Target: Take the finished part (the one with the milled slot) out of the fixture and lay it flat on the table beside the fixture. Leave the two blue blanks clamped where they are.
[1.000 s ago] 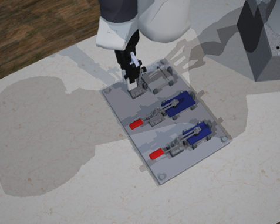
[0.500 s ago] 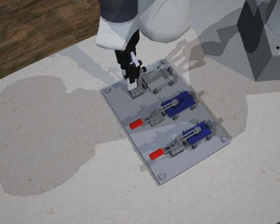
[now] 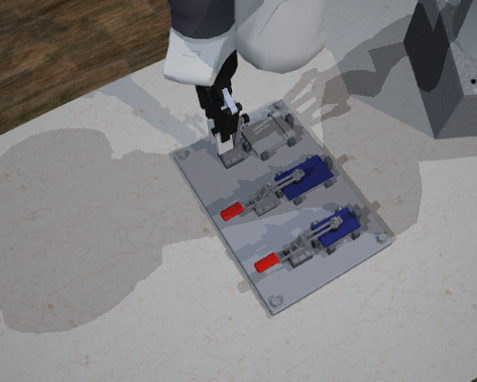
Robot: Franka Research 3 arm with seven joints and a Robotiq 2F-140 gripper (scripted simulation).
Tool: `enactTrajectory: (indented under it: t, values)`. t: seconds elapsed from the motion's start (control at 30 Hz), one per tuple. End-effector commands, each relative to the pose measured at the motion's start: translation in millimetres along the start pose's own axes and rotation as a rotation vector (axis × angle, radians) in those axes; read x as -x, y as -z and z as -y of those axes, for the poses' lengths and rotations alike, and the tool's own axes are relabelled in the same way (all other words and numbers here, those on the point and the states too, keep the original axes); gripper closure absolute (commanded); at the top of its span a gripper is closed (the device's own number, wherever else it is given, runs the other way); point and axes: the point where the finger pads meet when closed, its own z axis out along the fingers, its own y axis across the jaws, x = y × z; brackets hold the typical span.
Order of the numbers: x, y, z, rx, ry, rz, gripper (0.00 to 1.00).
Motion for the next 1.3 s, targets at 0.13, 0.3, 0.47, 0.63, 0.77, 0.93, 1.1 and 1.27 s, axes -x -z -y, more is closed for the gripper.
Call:
enactTrajectory:
  t: [0.13, 0.3, 0.47, 0.63, 0.77, 0.93, 1.1, 1.27]
  values:
    - [10.4, -0.7, -1.0, -0.005, 0.002, 0.02, 1.0]
    - [10.5, -0.7, -1.0, -0.005, 0.002, 0.02, 1.0]
    - [11.0, -0.7, -1.0, -0.005, 0.002, 0.02, 1.0]
    - [12.3, -0.7, -1.0, -0.005, 0.002, 0.02, 1.0]
    - [13.4, -0.7, -1.0, -0.005, 0.002, 0.02, 1.0]
    - [14.0, -0.7, -1.0, -0.005, 0.002, 0.02, 1.0]
    - [14.2, -0.7, -1.0, -0.005, 0.003, 0.02, 1.0]
    - [14.2, -0.7, -1.0, -0.005, 0.003, 0.02, 1.0]
